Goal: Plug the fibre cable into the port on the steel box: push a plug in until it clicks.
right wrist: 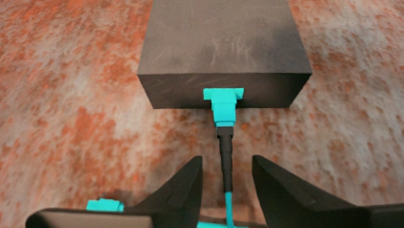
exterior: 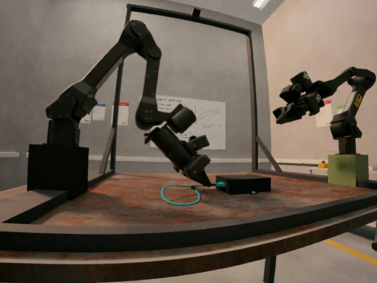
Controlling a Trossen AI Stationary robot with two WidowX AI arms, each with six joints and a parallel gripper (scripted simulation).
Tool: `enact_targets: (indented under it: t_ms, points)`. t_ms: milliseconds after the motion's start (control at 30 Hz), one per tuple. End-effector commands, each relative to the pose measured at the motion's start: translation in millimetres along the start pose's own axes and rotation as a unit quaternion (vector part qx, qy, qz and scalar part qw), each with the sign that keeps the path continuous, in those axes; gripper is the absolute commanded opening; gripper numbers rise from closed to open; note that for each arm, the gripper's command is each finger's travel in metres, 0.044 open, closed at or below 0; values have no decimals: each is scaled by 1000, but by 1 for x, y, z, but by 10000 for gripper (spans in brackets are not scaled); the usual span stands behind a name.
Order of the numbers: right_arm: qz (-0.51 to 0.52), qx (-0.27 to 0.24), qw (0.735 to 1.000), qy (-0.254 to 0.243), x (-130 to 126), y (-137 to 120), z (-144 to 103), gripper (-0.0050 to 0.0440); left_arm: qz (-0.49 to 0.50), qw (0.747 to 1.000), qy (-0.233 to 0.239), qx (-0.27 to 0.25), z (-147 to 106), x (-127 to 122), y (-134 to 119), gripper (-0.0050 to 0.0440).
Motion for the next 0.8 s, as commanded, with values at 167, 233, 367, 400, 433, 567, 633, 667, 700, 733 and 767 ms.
enact_targets:
  t_ms: [167,233,367,400,433,567,633,667,700,733,767]
  points:
    - [-1,-11,1000,3,1,6,8,96,-2,1000,3,-7,-2,1,4,-50]
    - [-1,-9,1000,3,1,5,8,96,-2,1000,3,-7,-2,1,4,-50]
    - [0,-11,1000,4,2,7,6,56,-2,1000,3,-7,-2,1,4,-50]
    - [0,-11,1000,4,2,7,6,56,-2,1000,3,-7,-2,1,4,-50]
    - [0,-11,1000,4,2,7,6,56,-2,1000,3,-7,-2,1,4,-50]
    - [0,-11,1000,4,2,7,6,16,-2,1000,3,-7,-2,1,4,-50]
    - [0,-11,1000,4,2,7,6,16,-2,1000,3,-7,-2,1,4,-50]
    - [-1,-6,1000,2,0,2,5,9,-2,1000,3,-7,-2,1,4,-50]
    - [-1,-6,1000,2,0,2,5,3,-2,1000,3,-7,-2,1,4,-50]
    - [-1,-6,1000,2,0,2,5,3,-2,1000,3,-7,-2,1,4,-50]
    - [-1,-6,1000,2,0,2,5,3,-2,1000,3,-7,-2,1,4,-50]
Point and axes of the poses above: on each arm, the point midway between the two fingers, 35 mm back from their tips, its own z axis out along the fingers, its own x axis across the jaws, y = z × x, the point moved 9 cm from there along -z, back along the fingers, and after that the axes turned 15 degrees about z, right-handed, at the moved point
